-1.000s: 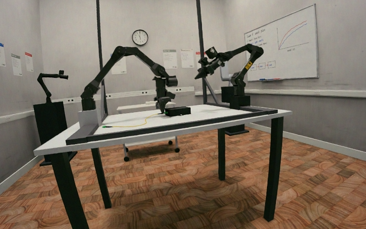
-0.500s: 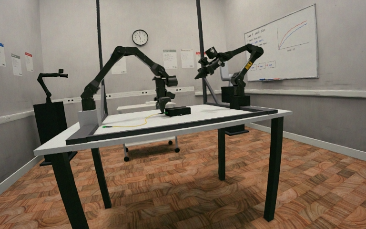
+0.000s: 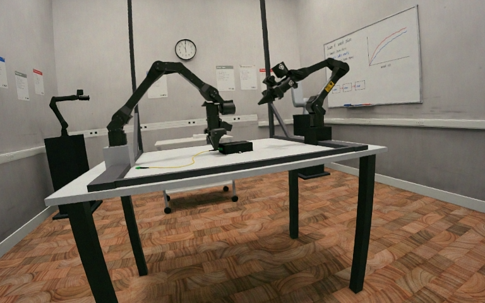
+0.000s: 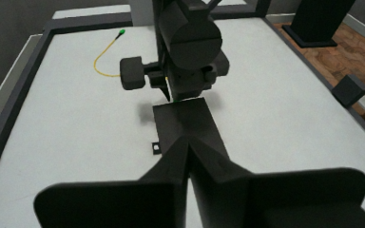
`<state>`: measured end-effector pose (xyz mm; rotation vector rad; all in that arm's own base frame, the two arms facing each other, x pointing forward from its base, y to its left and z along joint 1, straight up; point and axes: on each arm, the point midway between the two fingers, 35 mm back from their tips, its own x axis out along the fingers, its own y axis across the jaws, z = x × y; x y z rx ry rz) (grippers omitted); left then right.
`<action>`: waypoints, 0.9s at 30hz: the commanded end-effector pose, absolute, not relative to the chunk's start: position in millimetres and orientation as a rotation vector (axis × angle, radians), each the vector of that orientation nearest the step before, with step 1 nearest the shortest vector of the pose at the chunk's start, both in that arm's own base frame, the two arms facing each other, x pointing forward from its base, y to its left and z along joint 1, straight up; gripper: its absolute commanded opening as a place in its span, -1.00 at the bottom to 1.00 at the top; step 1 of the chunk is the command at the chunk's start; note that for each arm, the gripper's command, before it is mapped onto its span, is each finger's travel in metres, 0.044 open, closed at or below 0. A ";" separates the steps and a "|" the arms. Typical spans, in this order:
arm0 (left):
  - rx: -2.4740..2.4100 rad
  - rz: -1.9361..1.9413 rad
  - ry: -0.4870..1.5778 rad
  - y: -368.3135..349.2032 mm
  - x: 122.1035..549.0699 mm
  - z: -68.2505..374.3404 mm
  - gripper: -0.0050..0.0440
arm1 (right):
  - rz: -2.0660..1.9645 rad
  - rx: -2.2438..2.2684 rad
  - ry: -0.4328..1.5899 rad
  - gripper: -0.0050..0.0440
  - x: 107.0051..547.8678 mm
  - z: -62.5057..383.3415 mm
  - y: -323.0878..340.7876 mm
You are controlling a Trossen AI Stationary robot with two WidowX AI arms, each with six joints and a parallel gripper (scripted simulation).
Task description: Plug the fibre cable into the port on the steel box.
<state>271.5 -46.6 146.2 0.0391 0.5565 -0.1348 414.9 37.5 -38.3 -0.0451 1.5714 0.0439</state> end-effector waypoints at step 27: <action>0.037 -0.135 0.543 -46.9 272.4 151.1 -1.00 | 0.038 0.015 1.208 -0.24 437.7 16.8 15.0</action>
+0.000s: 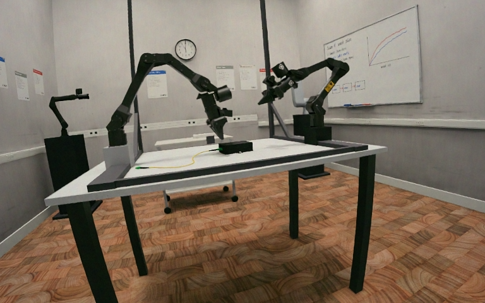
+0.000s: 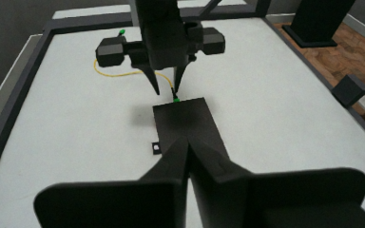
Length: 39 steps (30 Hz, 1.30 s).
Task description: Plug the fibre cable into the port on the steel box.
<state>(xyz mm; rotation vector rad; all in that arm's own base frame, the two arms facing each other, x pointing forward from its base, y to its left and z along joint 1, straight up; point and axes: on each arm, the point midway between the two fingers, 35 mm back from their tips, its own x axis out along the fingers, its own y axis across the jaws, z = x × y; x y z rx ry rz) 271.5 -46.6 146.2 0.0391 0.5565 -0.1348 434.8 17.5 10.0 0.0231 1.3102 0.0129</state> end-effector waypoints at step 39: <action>0.037 -0.135 0.543 -46.9 272.4 151.1 -1.00 | 0.104 -0.031 0.642 -0.24 418.8 -16.4 20.1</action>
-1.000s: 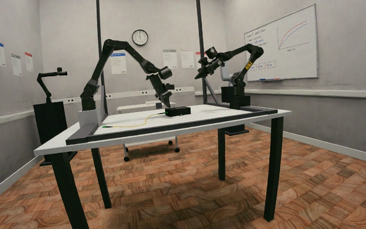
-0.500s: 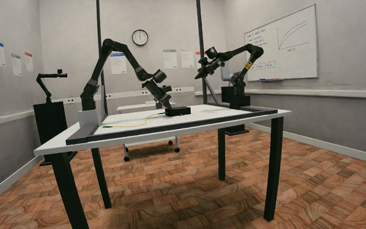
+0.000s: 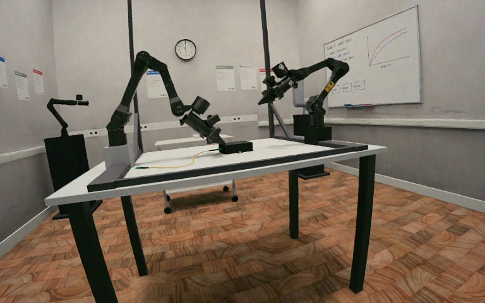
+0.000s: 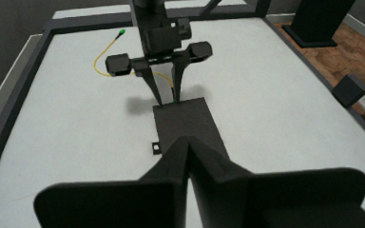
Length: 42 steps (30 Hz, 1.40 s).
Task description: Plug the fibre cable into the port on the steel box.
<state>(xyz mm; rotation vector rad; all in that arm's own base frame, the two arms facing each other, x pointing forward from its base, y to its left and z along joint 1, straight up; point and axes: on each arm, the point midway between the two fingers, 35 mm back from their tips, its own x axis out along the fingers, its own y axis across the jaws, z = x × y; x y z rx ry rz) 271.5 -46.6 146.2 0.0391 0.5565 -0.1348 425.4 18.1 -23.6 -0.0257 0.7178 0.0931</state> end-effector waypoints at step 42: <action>0.037 -0.135 0.543 -46.9 272.4 151.1 -1.00 | 0.074 -0.017 0.488 -0.24 357.9 -46.5 32.8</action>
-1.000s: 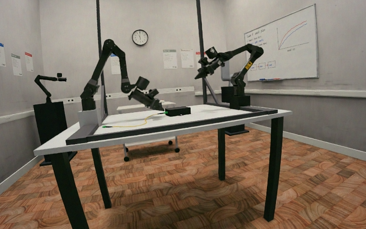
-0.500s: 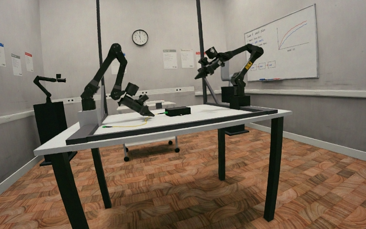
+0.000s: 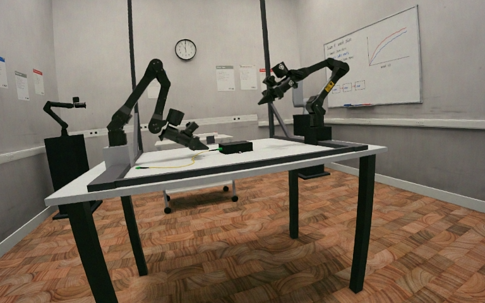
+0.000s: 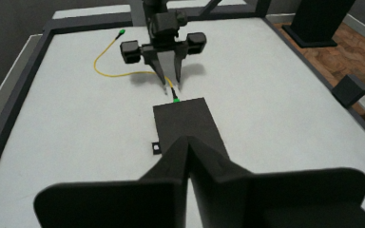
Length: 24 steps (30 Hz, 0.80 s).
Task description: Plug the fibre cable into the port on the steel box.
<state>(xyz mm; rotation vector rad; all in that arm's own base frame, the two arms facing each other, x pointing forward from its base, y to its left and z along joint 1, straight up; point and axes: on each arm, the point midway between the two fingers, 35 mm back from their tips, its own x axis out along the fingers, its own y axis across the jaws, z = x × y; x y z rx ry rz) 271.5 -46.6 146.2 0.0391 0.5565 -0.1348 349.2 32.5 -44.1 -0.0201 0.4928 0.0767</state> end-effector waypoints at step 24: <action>0.037 -0.135 0.543 -46.9 272.4 151.1 -1.00 | 0.076 -0.018 0.478 -0.40 377.4 -52.8 34.6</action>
